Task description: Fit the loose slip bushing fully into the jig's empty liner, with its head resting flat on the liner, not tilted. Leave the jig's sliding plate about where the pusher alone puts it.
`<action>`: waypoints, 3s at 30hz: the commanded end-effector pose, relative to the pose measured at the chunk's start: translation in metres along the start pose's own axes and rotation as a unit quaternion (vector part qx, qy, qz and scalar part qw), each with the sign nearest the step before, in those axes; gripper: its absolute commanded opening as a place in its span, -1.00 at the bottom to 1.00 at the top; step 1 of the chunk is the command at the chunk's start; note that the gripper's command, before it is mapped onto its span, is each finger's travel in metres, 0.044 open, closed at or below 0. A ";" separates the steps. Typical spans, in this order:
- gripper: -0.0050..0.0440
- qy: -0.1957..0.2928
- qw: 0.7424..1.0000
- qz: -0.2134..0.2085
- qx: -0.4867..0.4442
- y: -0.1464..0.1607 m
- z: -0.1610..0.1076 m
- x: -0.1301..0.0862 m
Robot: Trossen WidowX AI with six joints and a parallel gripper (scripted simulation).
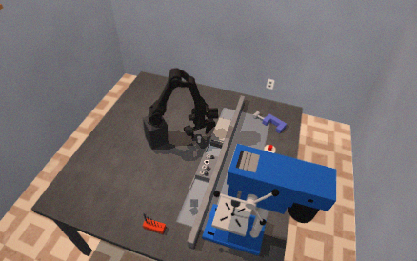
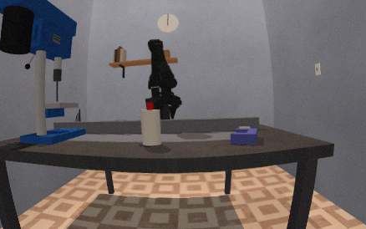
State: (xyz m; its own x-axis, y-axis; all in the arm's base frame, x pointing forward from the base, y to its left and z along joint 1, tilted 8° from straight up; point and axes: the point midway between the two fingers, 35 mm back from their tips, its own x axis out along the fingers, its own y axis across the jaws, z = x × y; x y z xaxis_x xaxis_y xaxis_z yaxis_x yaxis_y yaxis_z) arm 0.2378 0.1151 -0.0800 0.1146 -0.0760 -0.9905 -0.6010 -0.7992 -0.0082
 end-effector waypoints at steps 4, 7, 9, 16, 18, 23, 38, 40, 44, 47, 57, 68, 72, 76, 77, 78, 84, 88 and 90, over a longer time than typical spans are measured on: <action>1.00 -0.003 1.000 0.002 -0.002 0.002 0.001 0.013; 1.00 -0.003 1.000 0.003 -0.002 0.003 0.001 0.018; 1.00 -0.003 1.000 0.002 -0.002 0.003 0.001 0.019; 0.71 0.001 1.000 -0.004 0.000 -0.001 -0.001 0.014; 0.51 0.003 1.000 -0.006 0.001 -0.002 -0.001 0.012; 0.02 0.003 1.000 -0.006 0.001 -0.002 -0.001 0.012; -0.35 0.003 1.000 -0.006 0.001 -0.002 -0.001 0.012; -0.40 0.003 1.000 -0.006 0.001 -0.002 -0.001 0.012; -0.51 0.003 1.000 -0.006 0.001 -0.002 -0.001 0.012; -0.57 0.003 1.000 -0.006 0.001 -0.002 -0.001 0.012; -0.80 0.005 1.000 -0.014 0.002 -0.008 -0.003 -0.013; -0.88 0.005 1.000 -0.014 0.001 -0.009 -0.004 -0.049; -1.00 0.002 1.000 -0.007 -0.001 -0.005 -0.002 -0.040; -1.00 0.001 1.000 -0.005 -0.001 -0.004 -0.002 -0.036; -1.00 0.001 1.000 -0.005 -0.001 -0.004 -0.002 -0.036; -1.00 0.001 1.000 -0.005 -0.001 -0.004 -0.002 -0.036; -1.00 0.001 1.000 -0.005 -0.001 -0.004 -0.002 -0.036; -1.00 0.001 1.000 -0.005 -0.001 -0.004 -0.002 -0.036; -1.00 -0.002 1.000 0.002 -0.003 -0.001 -0.002 -0.033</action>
State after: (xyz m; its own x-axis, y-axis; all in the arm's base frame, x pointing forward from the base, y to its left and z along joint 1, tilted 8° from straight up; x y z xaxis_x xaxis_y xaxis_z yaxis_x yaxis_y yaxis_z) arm 0.2361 0.1193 -0.0441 0.1195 -0.0714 -0.9903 -0.5976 -0.8017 -0.0143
